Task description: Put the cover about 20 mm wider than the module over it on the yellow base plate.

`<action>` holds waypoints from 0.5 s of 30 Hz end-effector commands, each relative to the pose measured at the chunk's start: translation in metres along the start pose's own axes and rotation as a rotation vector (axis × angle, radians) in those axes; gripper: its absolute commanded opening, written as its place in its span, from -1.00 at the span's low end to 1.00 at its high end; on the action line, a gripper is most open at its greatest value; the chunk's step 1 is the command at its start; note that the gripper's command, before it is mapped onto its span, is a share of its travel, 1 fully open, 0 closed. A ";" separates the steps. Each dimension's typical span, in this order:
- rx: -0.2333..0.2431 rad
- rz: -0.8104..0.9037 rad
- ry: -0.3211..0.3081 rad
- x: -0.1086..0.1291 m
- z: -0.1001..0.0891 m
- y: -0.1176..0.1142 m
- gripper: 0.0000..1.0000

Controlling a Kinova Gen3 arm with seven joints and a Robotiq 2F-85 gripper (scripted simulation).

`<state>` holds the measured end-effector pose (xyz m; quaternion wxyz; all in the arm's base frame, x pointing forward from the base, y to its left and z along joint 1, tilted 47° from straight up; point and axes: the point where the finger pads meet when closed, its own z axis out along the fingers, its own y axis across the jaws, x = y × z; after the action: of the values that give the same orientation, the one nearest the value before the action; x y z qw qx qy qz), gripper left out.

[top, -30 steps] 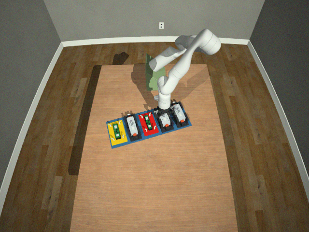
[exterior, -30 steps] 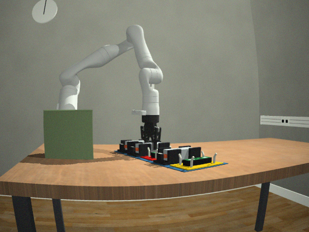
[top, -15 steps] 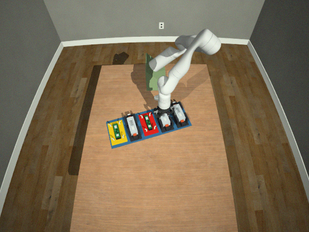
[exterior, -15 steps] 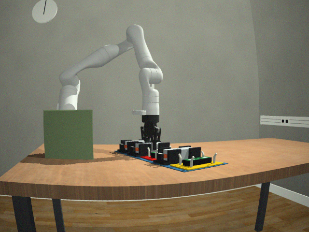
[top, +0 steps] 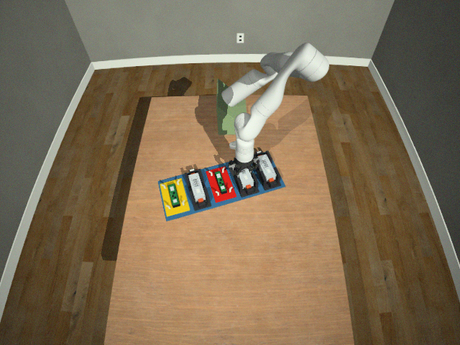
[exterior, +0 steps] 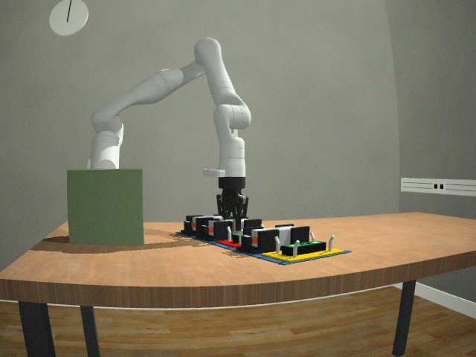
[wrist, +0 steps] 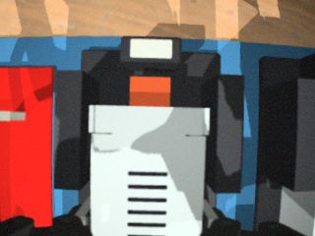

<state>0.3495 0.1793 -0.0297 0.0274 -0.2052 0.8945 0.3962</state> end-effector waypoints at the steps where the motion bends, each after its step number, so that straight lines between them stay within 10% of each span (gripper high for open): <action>1: 0.001 0.000 -0.001 0.000 0.000 0.000 -1.00; 15: 0.001 0.000 -0.001 0.000 -0.024 0.000 -1.00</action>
<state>0.3506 0.1682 -0.0191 0.0269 -0.2052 0.8945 0.3963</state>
